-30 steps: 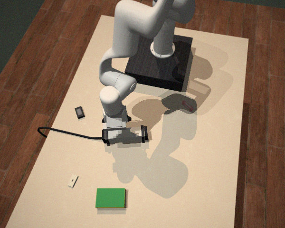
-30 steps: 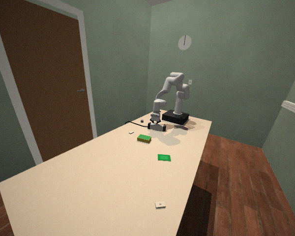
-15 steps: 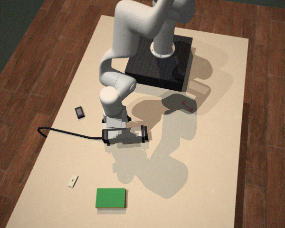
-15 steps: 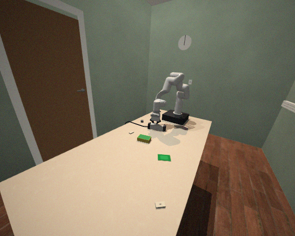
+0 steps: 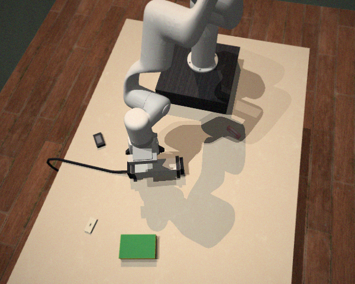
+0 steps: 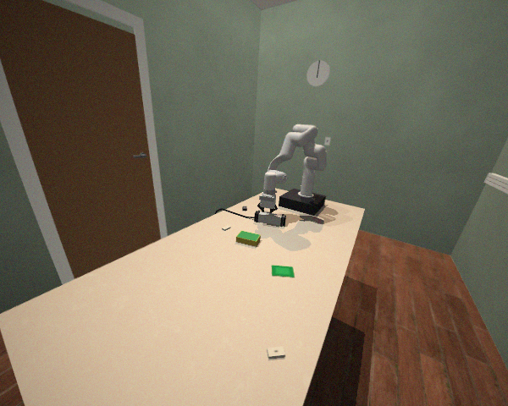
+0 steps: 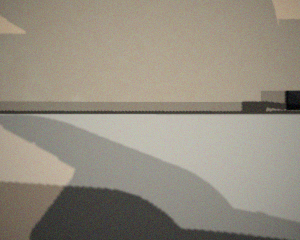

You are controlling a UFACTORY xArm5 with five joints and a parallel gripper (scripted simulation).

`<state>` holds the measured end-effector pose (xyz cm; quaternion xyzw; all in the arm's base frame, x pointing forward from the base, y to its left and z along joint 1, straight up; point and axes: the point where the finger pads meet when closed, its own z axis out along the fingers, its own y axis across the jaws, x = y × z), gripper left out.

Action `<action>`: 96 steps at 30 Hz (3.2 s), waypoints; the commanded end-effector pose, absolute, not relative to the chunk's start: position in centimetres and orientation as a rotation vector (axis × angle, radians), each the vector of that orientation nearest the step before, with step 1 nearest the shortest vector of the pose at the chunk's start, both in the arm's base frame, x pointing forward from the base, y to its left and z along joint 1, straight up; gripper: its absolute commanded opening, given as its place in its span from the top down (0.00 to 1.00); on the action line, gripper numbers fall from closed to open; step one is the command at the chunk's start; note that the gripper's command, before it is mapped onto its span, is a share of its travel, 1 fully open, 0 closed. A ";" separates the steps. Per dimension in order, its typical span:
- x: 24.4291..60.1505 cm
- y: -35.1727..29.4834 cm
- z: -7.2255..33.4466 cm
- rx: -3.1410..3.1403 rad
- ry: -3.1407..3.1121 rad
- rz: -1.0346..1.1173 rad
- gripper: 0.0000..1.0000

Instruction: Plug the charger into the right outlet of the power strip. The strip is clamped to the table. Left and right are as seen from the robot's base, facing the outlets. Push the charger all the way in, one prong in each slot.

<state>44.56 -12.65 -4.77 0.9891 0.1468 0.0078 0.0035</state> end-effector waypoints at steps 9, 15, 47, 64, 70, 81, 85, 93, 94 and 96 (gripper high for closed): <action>44.0 -12.8 -5.0 3.107 0.450 0.008 0.56; 44.0 -12.8 -5.0 3.107 0.450 0.008 0.56; 44.0 -12.8 1.6 3.107 0.450 0.008 0.56; 44.0 -12.8 6.1 3.107 0.450 0.008 0.56; 44.0 -12.8 6.7 3.107 0.450 0.008 0.56; 44.0 -12.8 7.0 3.107 0.450 0.008 0.56; 44.0 -12.8 7.0 3.107 0.450 0.008 0.56; 44.0 -12.8 7.0 3.107 0.450 0.008 0.56; 44.0 -12.8 7.0 3.107 0.450 0.008 0.56; 44.0 -12.8 7.0 3.107 0.450 0.008 0.56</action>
